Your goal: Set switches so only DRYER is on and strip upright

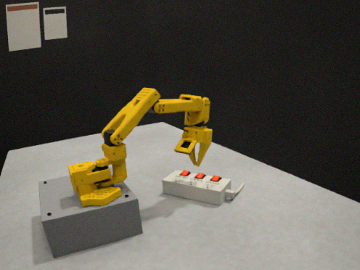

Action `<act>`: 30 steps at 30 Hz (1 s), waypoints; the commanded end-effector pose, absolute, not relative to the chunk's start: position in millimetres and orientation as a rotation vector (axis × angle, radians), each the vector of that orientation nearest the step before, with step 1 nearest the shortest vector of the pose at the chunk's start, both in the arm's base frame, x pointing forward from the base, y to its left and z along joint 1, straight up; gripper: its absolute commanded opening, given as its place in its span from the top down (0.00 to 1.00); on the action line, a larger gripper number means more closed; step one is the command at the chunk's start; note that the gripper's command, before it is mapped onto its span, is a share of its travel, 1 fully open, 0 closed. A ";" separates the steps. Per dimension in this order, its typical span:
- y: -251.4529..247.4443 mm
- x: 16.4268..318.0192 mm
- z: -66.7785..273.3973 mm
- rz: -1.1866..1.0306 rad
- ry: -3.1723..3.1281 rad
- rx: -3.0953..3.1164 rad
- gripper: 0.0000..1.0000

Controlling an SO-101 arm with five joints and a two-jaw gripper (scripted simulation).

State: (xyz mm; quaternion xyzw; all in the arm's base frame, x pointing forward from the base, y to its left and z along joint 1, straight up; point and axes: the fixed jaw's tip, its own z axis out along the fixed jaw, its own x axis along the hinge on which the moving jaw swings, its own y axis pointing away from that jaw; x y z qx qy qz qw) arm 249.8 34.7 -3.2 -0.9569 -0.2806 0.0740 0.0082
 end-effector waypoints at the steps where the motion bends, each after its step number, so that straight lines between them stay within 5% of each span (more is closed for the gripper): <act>1: 37.3 249.3 -5.1 0.239 -0.893 -2.984 1.00; 30: 44.2 324.1 -14.0 -0.370 -1.796 -2.682 1.00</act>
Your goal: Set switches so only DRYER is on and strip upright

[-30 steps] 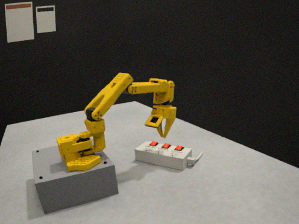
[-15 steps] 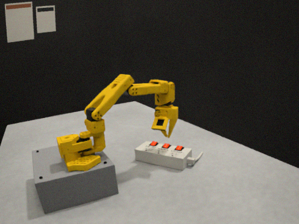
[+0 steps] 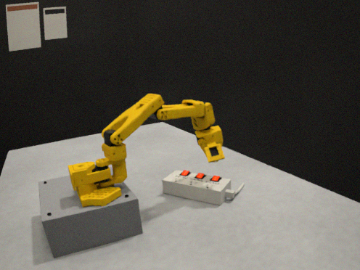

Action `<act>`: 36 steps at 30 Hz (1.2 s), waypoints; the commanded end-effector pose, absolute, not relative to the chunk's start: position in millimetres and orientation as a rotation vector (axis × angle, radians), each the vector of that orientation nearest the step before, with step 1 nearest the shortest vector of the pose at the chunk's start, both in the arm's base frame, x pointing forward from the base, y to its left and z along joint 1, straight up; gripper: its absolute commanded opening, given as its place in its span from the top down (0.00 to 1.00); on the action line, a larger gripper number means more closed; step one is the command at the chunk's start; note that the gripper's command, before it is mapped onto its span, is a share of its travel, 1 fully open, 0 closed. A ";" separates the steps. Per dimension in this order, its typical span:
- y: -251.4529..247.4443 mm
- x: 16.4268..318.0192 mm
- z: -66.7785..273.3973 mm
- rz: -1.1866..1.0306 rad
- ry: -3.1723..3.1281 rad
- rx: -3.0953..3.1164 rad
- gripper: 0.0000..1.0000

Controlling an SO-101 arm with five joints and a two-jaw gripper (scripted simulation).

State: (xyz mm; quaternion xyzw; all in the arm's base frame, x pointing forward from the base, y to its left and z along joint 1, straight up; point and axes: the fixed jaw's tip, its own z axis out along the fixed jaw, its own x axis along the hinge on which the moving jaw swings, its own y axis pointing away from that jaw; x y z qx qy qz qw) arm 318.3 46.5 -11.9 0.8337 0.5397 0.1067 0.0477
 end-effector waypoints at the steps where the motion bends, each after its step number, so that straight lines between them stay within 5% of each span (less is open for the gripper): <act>1: 44.4 326.9 -13.8 0.365 1.700 2.473 1.00; 36: 45.2 341.8 -12.0 0.462 1.816 2.290 1.00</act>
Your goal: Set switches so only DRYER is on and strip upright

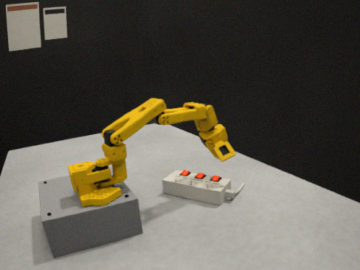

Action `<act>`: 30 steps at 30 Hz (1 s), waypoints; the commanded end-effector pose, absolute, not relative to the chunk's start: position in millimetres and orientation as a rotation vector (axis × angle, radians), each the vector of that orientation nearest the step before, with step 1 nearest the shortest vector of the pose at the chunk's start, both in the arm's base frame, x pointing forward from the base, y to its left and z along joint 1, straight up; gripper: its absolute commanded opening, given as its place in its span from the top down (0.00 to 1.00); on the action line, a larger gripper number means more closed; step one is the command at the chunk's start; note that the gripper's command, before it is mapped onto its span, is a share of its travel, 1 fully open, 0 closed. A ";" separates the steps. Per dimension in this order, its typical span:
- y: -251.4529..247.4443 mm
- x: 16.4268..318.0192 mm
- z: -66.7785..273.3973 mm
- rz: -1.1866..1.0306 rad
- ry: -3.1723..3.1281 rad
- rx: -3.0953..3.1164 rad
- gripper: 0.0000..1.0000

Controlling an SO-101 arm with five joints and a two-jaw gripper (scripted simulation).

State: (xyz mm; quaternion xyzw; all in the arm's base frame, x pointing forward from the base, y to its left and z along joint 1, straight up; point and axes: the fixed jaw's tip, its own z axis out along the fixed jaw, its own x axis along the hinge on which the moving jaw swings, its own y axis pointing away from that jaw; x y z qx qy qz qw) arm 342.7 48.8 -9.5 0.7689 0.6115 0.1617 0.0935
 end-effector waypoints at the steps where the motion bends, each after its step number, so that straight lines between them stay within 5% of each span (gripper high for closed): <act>1: 45.0 342.0 -12.1 0.463 1.815 2.289 1.00; 30: 42.7 348.7 -13.7 0.511 1.785 2.273 1.00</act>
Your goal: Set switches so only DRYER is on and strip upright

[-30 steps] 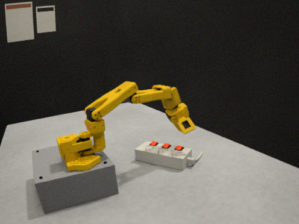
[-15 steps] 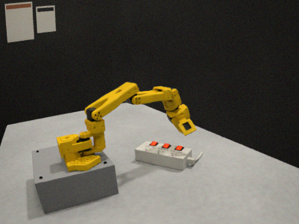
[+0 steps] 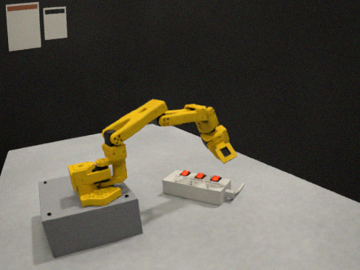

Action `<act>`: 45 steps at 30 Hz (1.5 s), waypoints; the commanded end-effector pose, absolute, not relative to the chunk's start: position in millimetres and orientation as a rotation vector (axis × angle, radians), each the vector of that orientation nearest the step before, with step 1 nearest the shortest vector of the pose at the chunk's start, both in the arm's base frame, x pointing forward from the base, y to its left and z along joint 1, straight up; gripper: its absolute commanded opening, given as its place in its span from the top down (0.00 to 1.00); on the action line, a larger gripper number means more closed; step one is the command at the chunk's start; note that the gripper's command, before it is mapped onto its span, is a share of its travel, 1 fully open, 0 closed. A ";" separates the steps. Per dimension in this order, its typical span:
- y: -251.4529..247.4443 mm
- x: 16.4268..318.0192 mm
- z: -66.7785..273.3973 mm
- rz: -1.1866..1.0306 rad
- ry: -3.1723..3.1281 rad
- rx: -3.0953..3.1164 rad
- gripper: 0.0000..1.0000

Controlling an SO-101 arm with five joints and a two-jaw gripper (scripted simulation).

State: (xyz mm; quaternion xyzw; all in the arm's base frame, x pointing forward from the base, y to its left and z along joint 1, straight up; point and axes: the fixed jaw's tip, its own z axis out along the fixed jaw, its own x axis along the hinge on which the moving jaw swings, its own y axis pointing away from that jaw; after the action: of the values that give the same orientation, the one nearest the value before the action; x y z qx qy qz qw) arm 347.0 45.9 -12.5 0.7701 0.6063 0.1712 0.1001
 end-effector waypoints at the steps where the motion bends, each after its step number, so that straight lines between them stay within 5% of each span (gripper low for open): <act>1: 42.7 348.7 -13.7 0.511 1.785 2.273 1.00; 45: 9.6 305.9 -23.3 0.231 1.765 2.467 1.00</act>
State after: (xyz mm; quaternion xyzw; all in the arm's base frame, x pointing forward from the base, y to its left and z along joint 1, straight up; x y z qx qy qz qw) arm 303.6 12.5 -28.5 0.8100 0.5810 0.0670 0.0437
